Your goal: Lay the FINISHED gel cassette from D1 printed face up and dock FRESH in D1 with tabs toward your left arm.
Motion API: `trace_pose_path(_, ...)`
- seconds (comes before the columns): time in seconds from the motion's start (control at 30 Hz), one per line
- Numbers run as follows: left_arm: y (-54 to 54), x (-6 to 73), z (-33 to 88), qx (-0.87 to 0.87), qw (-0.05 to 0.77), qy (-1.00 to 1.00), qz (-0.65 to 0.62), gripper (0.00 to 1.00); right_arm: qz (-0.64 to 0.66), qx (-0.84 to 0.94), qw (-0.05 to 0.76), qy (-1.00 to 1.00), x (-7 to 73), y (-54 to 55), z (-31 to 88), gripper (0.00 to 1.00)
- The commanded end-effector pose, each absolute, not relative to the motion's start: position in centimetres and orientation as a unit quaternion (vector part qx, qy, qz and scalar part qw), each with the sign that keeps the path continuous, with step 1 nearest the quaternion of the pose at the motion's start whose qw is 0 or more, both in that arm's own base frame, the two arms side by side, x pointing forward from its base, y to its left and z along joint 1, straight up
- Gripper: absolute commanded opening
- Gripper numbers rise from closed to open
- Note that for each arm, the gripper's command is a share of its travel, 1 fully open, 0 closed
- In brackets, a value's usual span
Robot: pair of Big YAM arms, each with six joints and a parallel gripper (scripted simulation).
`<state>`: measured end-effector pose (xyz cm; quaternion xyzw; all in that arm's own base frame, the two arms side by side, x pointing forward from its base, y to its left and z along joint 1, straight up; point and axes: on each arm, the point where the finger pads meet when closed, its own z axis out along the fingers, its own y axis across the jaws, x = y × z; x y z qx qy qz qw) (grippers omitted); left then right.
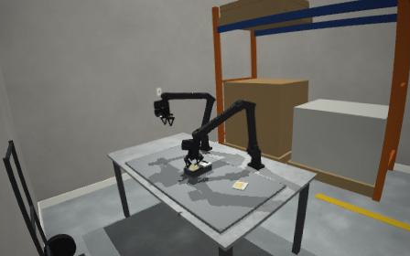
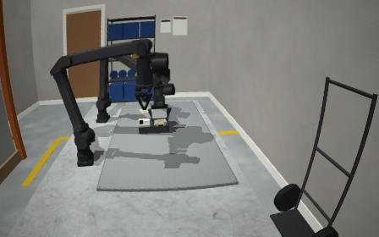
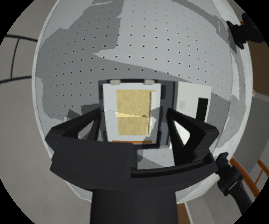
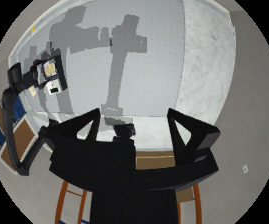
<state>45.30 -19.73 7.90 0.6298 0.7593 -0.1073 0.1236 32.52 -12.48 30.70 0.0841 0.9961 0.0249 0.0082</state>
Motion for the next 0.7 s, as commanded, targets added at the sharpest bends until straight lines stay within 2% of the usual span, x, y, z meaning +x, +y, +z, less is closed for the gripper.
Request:
trace_pose_path(0.0, -19.98, 47.91, 11.05, 0.631, 0.156, 0.754, -0.095, 0.98, 0.023, 0.081, 0.018, 0.996, 33.48, -12.95, 32.55, 1.00)
trace_pose_path(0.67, -19.80, 47.80, 11.40, 0.631, 0.155, 0.754, -0.095, 0.98, 0.023, 0.081, 0.018, 0.996, 33.48, -12.95, 32.55, 1.00)
